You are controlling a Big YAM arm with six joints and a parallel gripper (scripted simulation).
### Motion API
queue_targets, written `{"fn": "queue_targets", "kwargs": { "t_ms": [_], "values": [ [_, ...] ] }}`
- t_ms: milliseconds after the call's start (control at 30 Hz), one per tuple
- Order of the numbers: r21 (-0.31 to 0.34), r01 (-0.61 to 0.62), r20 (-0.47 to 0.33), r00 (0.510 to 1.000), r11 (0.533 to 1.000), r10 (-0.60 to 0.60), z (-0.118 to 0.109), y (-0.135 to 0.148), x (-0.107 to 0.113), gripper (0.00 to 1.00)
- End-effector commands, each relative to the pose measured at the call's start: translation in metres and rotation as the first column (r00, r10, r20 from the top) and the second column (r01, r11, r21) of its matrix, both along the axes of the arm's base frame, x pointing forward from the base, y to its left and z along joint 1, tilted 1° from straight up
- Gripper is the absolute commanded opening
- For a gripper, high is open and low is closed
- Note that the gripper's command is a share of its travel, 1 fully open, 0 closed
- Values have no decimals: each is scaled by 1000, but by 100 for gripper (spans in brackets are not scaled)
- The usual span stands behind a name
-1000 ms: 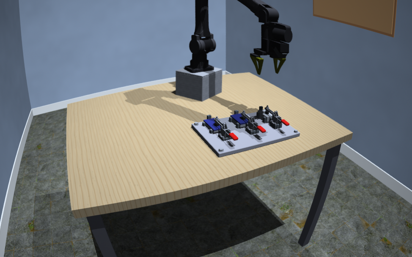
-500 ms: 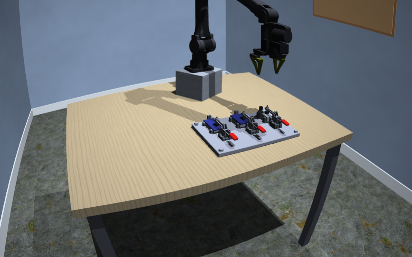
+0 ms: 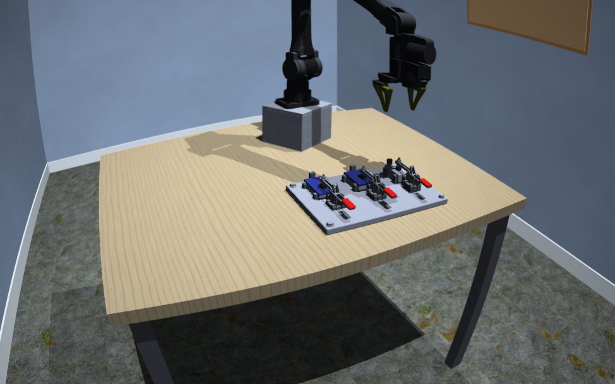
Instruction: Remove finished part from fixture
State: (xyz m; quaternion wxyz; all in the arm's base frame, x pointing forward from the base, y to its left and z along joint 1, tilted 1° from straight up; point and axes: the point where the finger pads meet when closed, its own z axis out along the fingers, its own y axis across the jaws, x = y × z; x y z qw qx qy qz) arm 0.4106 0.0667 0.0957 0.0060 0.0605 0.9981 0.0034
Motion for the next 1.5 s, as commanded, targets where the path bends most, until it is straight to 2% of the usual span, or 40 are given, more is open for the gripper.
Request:
{"fn": "queue_targets", "kwargs": {
  "t_ms": [0, 233, 1467],
  "values": [
    [8, 22, 72, 997, 1000, -22, 23, -4, 21, 92],
    [11, 21, 90, 996, 1000, -22, 29, -3, 28, 92],
    [14, 18, 107, 994, 1000, -20, 35, -2, 34, 92]
  ]
}}
